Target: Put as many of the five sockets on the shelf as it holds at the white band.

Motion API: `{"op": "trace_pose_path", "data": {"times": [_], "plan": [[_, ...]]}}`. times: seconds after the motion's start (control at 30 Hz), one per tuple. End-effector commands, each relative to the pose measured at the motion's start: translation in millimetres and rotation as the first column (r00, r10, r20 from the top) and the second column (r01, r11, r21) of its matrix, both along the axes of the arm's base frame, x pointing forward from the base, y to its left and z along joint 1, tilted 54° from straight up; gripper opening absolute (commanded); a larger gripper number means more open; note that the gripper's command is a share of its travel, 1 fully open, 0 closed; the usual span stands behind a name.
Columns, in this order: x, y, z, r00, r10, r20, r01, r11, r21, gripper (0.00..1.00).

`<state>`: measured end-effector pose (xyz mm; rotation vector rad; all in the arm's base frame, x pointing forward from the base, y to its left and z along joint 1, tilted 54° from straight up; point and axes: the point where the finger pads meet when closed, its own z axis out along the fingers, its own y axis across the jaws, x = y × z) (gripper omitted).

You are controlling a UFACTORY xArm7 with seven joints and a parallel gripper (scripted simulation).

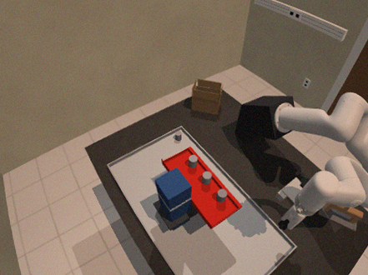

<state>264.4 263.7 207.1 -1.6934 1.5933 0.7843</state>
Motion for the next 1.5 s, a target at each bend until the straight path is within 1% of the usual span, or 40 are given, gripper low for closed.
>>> {"op": "trace_pose_path", "data": {"times": [0.0,0.2,0.27,0.77,0.83,1.17,1.47], "plan": [[-7.0,-15.9,11.5,1.0,0.0,0.001,0.0,1.0,0.0,0.0],[-17.3,-37.5,26.5,1.0,0.0,0.001,0.0,1.0,0.0,0.0],[-17.3,-37.5,26.5,1.0,0.0,0.001,0.0,1.0,0.0,0.0],[-39.8,-84.5,59.2,1.0,0.0,0.001,0.0,1.0,0.0,0.0],[-39.8,-84.5,59.2,1.0,0.0,0.001,0.0,1.0,0.0,0.0],[-48.7,-103.1,72.1,1.0,0.0,0.001,0.0,1.0,0.0,0.0],[-51.1,-108.2,75.6,1.0,0.0,0.001,0.0,1.0,0.0,0.0]]}}
